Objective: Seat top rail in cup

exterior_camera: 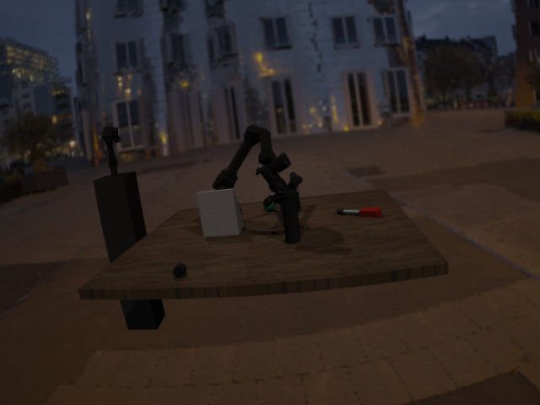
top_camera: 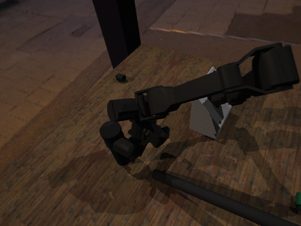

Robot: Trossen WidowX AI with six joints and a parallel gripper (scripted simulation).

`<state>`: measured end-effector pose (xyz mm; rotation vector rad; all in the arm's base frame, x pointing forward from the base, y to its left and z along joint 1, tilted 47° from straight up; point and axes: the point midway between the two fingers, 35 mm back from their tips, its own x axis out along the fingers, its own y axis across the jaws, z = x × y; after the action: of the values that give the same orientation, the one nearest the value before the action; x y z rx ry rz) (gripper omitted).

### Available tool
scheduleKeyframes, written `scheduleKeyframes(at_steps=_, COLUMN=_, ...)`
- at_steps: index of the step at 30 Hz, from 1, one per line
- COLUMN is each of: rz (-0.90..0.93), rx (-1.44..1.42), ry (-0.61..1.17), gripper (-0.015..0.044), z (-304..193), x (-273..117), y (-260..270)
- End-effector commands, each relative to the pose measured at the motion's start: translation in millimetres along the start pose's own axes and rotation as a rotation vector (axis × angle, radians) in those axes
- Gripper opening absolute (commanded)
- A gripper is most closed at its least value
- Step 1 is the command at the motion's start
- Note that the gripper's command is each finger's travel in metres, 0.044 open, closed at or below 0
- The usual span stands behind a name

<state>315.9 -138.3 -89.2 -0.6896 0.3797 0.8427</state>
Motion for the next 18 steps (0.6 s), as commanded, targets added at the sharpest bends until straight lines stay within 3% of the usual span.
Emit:
scheduleKeyframes(at_steps=1, rz=0.0, rx=-0.001, ry=0.0, gripper=0.0157, z=0.0, x=0.0, y=0.1)
scheduleKeyframes(at_steps=12, rz=0.001, rx=0.0, ry=0.001, gripper=0.044, z=13.8, x=-12.4, y=-8.4)
scheduleKeyframes(at_steps=18, rz=0.001, rx=0.0, ry=0.002, gripper=0.044, z=30.1, x=-26.3, y=-16.2)
